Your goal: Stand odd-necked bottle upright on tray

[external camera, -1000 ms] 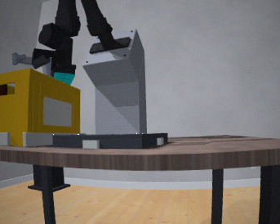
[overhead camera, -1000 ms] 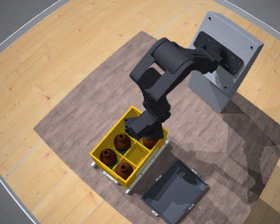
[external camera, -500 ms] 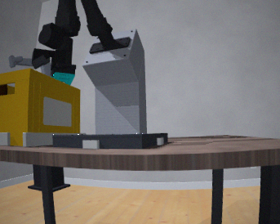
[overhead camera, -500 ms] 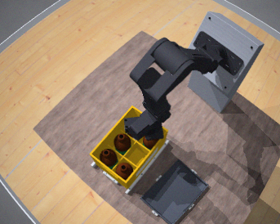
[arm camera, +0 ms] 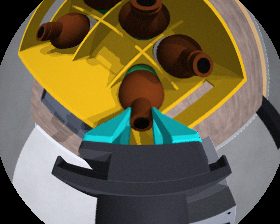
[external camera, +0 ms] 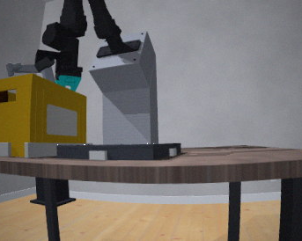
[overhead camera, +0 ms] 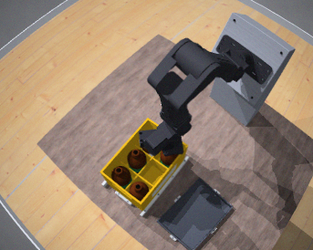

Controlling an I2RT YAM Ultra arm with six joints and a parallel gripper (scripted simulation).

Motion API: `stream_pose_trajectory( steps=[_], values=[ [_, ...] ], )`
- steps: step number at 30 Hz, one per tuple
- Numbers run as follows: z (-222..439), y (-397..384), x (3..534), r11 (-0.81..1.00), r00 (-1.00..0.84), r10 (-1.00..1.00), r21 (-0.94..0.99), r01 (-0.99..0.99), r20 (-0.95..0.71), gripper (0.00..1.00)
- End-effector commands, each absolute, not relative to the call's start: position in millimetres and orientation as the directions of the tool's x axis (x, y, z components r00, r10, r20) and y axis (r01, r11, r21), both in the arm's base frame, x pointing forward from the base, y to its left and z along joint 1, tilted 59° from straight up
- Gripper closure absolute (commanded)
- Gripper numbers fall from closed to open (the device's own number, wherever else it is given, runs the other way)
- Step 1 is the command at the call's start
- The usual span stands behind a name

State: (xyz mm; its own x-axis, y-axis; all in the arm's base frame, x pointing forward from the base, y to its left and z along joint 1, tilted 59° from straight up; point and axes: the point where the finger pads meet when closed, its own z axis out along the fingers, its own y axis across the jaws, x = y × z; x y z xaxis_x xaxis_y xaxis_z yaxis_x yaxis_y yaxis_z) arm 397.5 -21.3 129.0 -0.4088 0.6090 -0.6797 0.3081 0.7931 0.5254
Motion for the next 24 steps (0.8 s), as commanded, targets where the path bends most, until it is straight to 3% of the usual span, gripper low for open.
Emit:
stream_pose_trajectory(
  steps=[1,24],
  values=[
    [133,-26,387,0.793,-0.406,0.609,0.522,0.315,-0.681,1.00],
    [143,-28,369,0.793,-0.408,0.610,0.520,0.318,-0.680,1.00]
  ],
)
